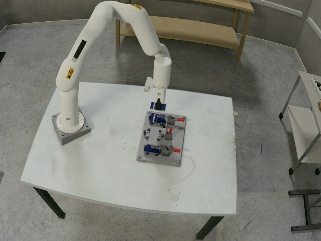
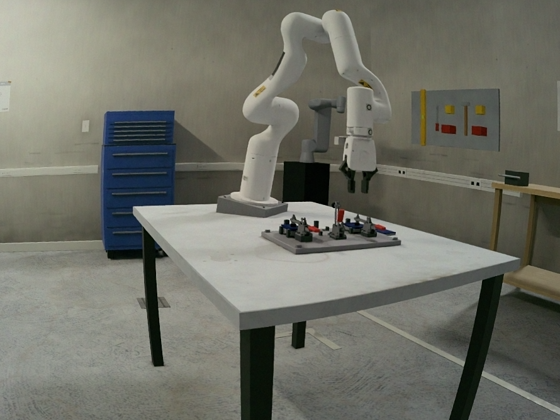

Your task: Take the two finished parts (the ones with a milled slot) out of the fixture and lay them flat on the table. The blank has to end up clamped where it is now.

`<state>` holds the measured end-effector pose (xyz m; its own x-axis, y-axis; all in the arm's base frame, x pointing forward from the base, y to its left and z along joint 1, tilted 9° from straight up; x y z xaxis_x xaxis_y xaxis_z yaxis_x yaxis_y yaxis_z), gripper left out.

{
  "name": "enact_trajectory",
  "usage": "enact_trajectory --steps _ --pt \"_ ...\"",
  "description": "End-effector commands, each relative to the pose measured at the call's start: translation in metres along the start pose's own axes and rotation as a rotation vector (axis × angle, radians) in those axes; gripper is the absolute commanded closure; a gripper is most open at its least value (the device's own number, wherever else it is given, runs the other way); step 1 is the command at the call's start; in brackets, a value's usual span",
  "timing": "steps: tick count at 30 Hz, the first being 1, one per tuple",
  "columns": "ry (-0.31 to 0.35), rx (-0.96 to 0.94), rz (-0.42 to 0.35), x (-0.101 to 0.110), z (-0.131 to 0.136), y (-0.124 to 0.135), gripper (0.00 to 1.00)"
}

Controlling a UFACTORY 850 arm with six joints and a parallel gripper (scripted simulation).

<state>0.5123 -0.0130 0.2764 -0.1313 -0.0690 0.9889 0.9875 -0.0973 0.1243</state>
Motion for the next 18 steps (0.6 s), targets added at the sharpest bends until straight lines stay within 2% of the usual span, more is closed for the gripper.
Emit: enact_trajectory --steps 1,13,18 --pt "0.000 0.000 0.000 0.000 -0.002 0.015 0.52" --pt "0.000 0.000 0.000 0.000 -0.016 0.100 0.52" --pt "0.000 0.000 0.000 0.000 -0.018 0.114 0.52"
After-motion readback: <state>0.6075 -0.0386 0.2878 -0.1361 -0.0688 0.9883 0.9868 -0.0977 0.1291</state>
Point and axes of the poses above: the point where the finger pads meet when closed, its own x axis back along the fingers, its own z axis across the jaws, y = z × x, the point moved 10 cm from there along x, back along the fingers, and after that the axes turned 9 degrees about x, right-handed, at the moved point
